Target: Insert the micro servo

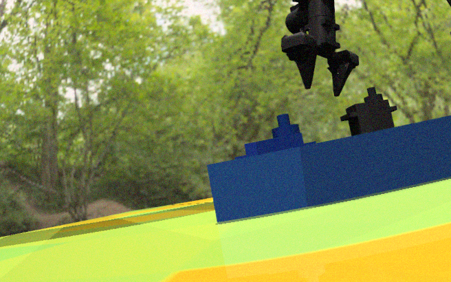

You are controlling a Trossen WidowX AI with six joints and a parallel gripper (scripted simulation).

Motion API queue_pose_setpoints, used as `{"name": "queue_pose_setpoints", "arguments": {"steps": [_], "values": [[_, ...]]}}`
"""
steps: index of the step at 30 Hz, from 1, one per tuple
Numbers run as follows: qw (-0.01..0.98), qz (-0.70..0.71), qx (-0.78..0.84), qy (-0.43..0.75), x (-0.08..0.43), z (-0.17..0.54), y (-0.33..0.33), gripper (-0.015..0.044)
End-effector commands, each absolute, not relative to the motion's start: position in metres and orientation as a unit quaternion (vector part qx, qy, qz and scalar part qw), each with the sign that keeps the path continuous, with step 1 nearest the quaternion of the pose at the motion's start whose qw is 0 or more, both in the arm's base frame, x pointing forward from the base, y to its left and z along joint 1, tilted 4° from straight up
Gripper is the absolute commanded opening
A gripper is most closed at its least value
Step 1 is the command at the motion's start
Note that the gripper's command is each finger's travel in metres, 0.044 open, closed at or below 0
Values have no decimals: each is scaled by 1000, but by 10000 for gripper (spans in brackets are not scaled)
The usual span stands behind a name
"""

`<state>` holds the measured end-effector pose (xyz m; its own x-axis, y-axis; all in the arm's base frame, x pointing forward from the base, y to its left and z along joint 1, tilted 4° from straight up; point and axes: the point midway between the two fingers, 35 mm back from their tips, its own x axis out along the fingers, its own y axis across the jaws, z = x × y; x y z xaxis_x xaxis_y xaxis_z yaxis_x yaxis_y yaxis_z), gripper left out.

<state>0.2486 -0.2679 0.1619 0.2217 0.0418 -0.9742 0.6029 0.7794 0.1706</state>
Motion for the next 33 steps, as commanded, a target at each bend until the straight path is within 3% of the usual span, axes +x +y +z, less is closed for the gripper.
{"name": "queue_pose_setpoints", "arguments": {"steps": [1, 14, 33], "values": [[739, -167, 239, 608, 253, 162, -248, 440], [743, -25, 86, 663, 256, 155, -154, 440], [695, 170, -133, 686, 216, 135, -55, 440]]}}
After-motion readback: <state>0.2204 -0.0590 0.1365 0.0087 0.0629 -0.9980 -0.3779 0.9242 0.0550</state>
